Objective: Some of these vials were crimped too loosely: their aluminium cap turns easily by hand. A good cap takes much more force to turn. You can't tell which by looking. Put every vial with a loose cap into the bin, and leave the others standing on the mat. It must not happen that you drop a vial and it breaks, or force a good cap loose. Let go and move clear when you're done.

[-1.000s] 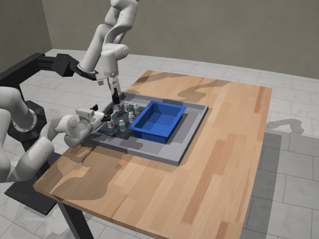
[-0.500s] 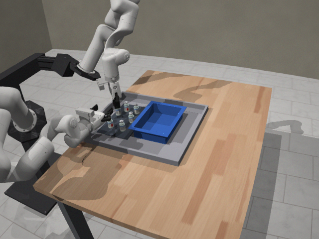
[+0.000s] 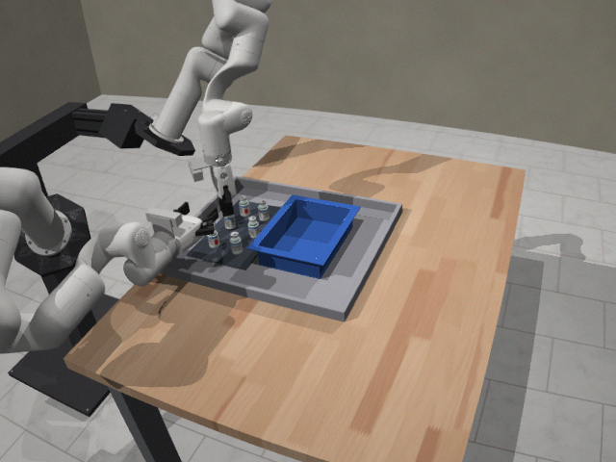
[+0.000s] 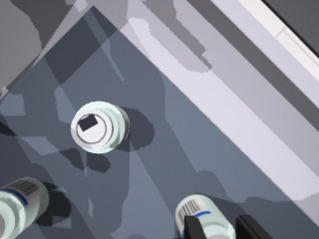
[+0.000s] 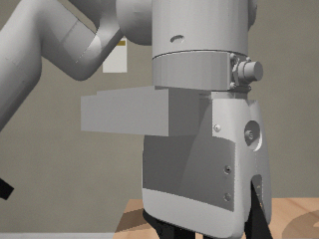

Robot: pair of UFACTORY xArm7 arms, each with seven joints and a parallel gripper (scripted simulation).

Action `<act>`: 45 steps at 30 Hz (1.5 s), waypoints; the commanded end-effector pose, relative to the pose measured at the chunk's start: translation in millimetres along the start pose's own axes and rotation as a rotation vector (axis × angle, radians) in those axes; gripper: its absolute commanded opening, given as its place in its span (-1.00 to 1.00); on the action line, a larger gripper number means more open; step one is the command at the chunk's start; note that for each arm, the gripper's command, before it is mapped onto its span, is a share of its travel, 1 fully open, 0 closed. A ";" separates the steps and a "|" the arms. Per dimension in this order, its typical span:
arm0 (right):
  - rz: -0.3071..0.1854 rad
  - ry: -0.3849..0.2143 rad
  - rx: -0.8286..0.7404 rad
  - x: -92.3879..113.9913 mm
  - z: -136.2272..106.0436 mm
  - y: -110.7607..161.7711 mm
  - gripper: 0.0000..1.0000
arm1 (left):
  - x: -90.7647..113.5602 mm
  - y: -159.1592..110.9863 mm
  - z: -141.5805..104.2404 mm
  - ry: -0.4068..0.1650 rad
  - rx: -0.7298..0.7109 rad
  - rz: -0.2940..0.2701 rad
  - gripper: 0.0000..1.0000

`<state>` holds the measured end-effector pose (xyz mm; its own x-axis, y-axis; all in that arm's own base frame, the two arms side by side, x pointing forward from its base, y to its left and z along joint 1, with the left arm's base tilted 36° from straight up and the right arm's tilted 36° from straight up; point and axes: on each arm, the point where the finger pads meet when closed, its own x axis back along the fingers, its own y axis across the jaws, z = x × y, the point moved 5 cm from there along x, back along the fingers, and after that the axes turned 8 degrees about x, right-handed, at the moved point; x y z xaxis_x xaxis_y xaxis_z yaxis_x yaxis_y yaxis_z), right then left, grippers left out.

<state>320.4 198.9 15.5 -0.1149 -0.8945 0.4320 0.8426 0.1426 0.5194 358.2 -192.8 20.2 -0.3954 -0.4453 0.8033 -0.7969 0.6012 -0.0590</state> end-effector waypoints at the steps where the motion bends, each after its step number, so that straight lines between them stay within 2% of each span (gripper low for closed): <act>1: 0.001 0.003 0.003 -0.5 2.1 -0.1 1.00 | 5.2 -1.8 1.3 0.003 -0.001 0.006 -0.54; 15: 0.001 0.003 0.003 -0.7 2.5 -0.7 1.00 | -0.2 -2.5 1.7 0.003 -0.001 0.006 -0.54; 16: 0.001 0.003 0.003 -0.6 2.4 -0.5 1.00 | 1.3 -2.2 1.6 0.003 -0.001 0.006 0.00; 45: 0.001 0.003 0.003 -0.6 2.4 -0.5 1.00 | 1.3 -2.3 1.6 0.003 -0.001 0.006 0.00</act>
<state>319.7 199.3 15.5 -0.1148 -0.8946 0.4319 0.8426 0.1427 0.5194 358.7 -193.8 19.8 -0.3966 -0.4434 0.8038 -0.7961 0.6022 -0.0606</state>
